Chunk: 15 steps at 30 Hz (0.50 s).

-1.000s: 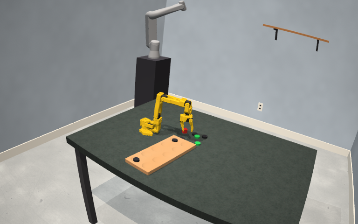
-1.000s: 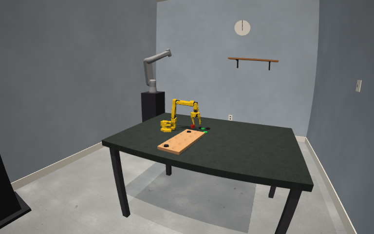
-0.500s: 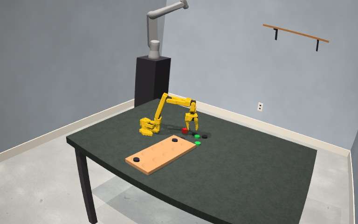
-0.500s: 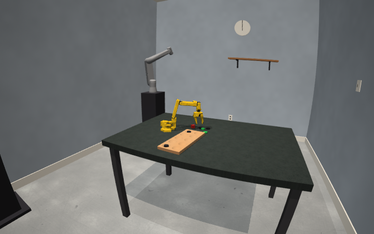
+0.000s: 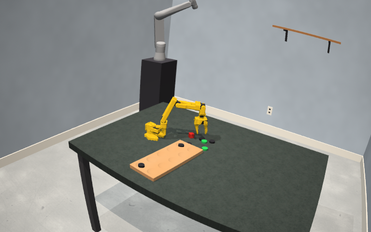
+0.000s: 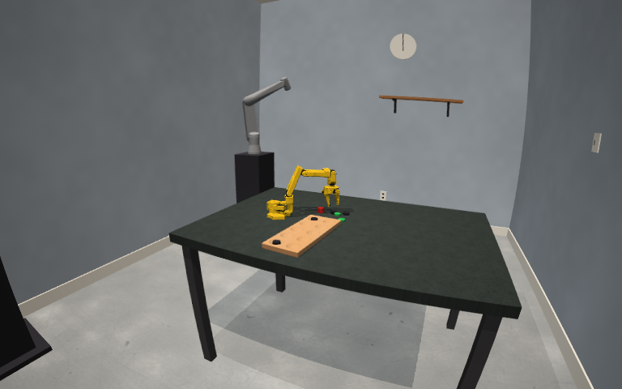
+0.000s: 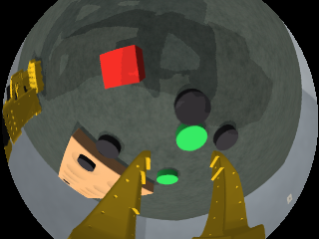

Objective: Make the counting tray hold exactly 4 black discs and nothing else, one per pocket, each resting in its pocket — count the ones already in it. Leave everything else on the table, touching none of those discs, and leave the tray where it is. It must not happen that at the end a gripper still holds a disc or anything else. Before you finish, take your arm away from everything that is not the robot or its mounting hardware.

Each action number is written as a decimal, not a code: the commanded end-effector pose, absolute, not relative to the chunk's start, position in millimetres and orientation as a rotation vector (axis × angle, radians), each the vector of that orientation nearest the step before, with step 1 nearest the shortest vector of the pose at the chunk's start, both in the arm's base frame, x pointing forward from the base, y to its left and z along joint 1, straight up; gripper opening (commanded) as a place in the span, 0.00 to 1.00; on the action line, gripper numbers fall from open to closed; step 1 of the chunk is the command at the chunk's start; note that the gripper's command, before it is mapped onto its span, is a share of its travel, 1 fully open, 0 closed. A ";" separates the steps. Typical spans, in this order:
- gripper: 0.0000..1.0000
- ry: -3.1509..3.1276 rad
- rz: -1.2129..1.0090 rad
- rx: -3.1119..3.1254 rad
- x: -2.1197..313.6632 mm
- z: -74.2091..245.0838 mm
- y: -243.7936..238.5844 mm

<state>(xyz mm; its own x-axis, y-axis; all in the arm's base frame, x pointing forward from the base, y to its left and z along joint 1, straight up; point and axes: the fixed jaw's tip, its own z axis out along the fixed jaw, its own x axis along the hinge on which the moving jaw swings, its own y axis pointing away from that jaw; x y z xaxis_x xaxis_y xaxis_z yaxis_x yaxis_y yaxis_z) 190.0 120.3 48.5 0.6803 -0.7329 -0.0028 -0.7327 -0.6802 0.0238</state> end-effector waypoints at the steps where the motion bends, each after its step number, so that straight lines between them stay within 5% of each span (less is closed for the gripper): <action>1: 0.27 -1.248 0.032 2.918 194.4 57.8 132.0; 15: 0.27 -1.217 0.030 2.931 192.1 55.6 141.9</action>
